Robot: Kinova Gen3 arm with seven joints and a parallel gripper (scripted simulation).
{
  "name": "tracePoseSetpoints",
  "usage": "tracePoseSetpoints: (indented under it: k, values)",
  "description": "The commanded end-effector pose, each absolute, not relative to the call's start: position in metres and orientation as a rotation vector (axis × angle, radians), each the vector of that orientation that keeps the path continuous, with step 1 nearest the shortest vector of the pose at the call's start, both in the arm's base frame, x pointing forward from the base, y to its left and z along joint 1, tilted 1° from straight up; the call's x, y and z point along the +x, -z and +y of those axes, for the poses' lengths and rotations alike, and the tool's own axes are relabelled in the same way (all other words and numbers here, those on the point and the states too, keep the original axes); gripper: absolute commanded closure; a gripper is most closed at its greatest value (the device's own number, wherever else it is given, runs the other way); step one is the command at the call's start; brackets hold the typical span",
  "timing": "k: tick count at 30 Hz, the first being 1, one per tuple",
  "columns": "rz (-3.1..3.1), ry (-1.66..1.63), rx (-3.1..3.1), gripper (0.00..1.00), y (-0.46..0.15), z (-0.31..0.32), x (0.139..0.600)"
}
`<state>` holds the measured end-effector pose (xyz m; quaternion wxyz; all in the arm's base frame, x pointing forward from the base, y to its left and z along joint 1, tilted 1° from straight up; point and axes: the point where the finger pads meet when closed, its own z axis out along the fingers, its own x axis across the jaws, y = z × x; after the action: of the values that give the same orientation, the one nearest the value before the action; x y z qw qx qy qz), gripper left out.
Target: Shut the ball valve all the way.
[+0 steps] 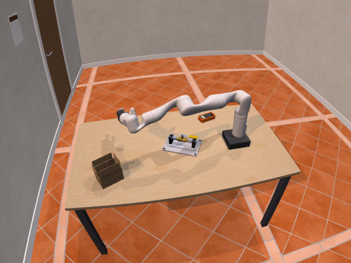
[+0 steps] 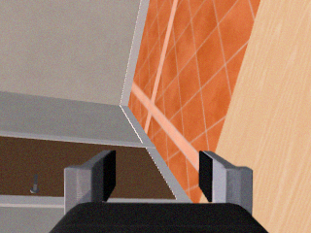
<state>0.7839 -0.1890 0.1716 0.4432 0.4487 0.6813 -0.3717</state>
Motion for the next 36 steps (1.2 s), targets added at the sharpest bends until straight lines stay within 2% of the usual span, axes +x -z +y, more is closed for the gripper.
tracePoseSetpoints:
  k: [1,24,36]
  values:
    - [1.687,0.920,1.113,0.00,-0.174,-0.189,0.784]
    - [1.692,0.900,1.132,0.00,-0.171,-0.189,0.784]
    - [1.725,0.850,1.224,0.00,-0.166,-0.195,0.769]
